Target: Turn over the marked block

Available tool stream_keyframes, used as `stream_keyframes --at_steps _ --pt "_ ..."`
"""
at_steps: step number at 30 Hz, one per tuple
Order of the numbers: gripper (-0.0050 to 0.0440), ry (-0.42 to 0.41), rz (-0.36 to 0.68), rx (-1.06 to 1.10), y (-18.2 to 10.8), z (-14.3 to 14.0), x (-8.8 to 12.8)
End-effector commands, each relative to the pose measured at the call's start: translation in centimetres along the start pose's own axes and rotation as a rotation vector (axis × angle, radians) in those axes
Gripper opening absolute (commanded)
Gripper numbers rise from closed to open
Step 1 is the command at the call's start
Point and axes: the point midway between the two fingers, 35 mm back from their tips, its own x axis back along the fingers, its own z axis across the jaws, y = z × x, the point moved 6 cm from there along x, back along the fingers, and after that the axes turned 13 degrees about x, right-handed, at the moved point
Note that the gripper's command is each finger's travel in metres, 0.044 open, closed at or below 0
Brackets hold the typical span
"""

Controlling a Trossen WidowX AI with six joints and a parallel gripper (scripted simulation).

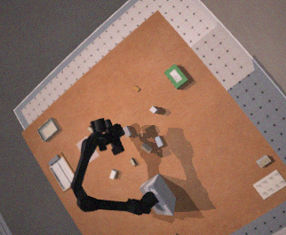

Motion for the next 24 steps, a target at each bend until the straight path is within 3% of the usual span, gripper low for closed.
stream_keyframes --at_steps 1,24 --pt "-0.005 0.015 -0.009 0.021 -0.4 0.4 1.2" --pt "-0.005 0.01 0.0 0.014 -3.9 0.3 0.9"
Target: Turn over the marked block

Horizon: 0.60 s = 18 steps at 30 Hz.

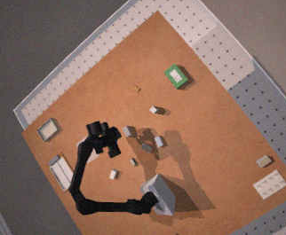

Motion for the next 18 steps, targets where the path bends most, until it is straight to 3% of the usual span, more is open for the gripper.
stream_keyframes --at_steps 1,18 --pt "-0.005 0.021 -0.005 0.015 -1.68 0.26 0.69" --pt "-0.005 0.014 -0.002 0.009 -2.12 0.25 0.04"
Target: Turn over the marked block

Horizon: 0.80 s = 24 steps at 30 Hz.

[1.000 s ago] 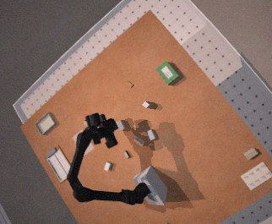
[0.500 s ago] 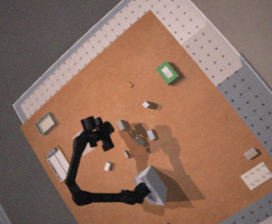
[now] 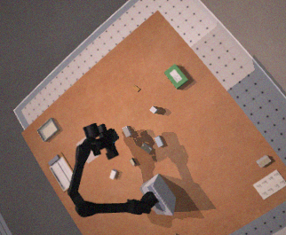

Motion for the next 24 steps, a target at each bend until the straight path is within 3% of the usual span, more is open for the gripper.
stream_keyframes --at_steps 1,18,24 --pt "-0.005 0.009 0.002 0.005 -0.4 0.1 -0.2" --pt "-0.005 0.002 0.005 -0.002 -0.2 0.0 -6.1" --pt "-0.005 0.001 0.003 -0.002 -0.2 0.0 -7.0"
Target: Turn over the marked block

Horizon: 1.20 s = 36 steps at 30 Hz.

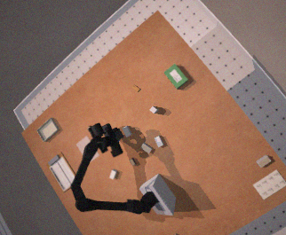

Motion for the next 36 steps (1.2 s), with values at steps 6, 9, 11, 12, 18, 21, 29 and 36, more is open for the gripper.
stream_keyframes --at_steps 6,9,11,12,18,21,29,36 --pt "-0.005 0.02 -0.003 0.005 -0.2 0.4 -0.1" --pt "-0.005 0.024 -0.02 0.015 -0.5 0.5 0.1" --pt "-0.005 0.026 -0.039 0.02 -0.8 0.7 0.4" --pt "-0.005 0.024 -0.052 0.021 -0.9 0.7 0.4" --pt "-0.005 0.01 -0.157 0.022 -1.4 1.0 0.6" --pt "-0.005 -0.004 -0.217 0.021 -1.6 1.0 0.5" --pt "-0.005 -0.09 -0.523 0.005 -2.3 1.0 -0.8" --pt "-0.005 -0.137 -0.725 0.004 -2.9 1.1 -1.6"
